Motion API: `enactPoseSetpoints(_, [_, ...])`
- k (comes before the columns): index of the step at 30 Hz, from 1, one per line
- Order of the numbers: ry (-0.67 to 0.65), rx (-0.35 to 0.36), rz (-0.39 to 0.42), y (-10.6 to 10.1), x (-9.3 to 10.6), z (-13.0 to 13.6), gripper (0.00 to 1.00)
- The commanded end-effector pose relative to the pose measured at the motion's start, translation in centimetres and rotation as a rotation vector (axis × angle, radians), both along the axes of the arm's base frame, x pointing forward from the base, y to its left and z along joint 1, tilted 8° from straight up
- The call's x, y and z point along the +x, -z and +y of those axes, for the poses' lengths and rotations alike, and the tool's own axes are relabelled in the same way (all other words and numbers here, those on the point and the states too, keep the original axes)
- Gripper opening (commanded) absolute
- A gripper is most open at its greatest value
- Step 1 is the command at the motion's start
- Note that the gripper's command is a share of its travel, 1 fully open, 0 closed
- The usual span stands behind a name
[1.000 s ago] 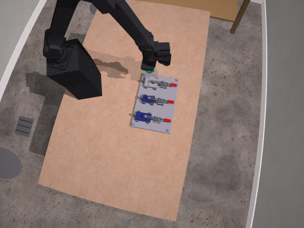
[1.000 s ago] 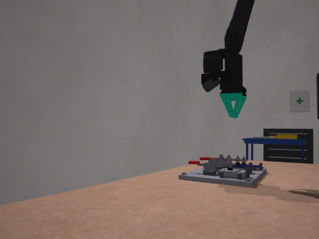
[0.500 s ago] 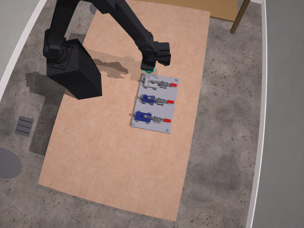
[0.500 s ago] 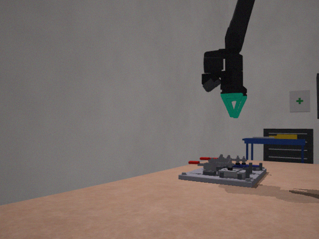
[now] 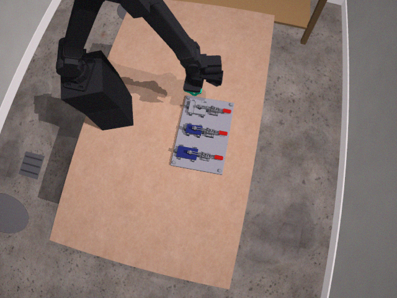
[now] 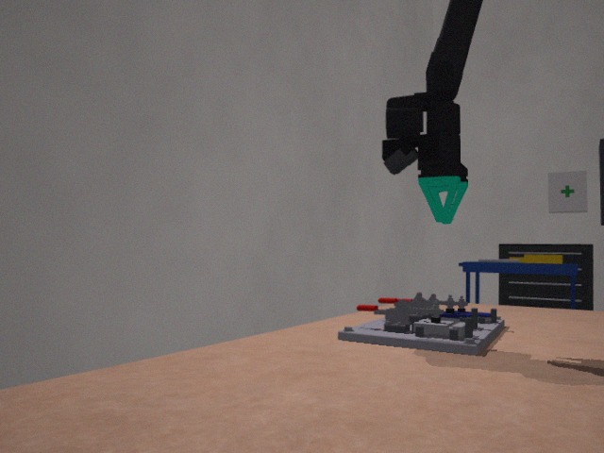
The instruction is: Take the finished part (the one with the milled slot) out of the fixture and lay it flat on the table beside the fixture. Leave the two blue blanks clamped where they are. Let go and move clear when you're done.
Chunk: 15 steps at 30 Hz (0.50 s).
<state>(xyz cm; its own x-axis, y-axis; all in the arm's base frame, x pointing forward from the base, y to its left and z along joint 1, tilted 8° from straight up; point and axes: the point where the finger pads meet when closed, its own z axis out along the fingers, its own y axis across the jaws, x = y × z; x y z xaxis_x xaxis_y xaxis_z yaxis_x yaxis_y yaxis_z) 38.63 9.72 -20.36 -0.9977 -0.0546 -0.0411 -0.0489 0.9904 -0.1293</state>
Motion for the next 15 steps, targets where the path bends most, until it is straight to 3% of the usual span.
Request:
enactPoseSetpoints(1, [-0.012, 0.011, -0.028, -0.75, 1.17, 1.02, 0.45])
enactPoseSetpoints(15, [-0.013, 0.014, -0.037, -0.78, 1.79, 1.23, 0.45])
